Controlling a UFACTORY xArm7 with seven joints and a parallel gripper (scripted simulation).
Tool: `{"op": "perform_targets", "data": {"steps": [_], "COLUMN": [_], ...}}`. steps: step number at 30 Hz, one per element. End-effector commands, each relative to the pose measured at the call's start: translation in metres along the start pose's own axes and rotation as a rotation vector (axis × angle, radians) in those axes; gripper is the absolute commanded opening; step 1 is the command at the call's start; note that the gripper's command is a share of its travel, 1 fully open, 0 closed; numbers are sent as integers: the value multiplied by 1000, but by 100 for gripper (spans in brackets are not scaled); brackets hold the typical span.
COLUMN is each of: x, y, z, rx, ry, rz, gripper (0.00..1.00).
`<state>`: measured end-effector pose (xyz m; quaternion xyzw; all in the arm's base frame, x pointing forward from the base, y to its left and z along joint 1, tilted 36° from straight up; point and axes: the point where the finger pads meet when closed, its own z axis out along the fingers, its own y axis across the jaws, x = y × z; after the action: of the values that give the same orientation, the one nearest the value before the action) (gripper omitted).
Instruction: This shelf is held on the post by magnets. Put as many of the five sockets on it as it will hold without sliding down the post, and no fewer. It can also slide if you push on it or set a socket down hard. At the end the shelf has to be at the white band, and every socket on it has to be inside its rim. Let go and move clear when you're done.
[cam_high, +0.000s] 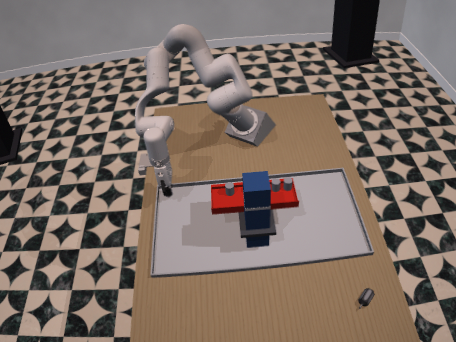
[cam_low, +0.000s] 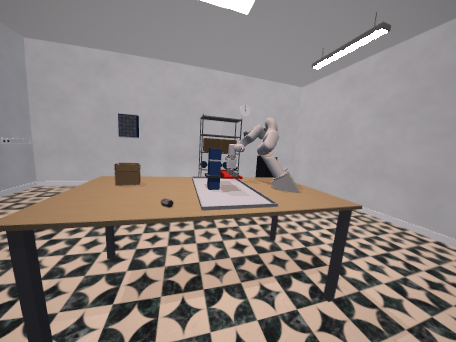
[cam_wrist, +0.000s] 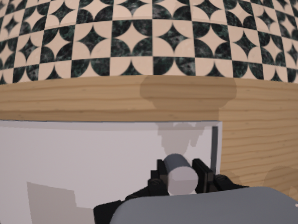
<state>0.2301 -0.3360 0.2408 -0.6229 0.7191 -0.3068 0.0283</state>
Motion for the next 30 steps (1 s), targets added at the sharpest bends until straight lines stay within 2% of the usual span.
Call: {"op": "perform_targets", "data": {"steps": [1, 30], "x": [1, 1], "y": [-1, -1], "z": [0, 6], "rx": [2, 2], "ry": [2, 2], "rz": [0, 0], "gripper": [0, 0]}}
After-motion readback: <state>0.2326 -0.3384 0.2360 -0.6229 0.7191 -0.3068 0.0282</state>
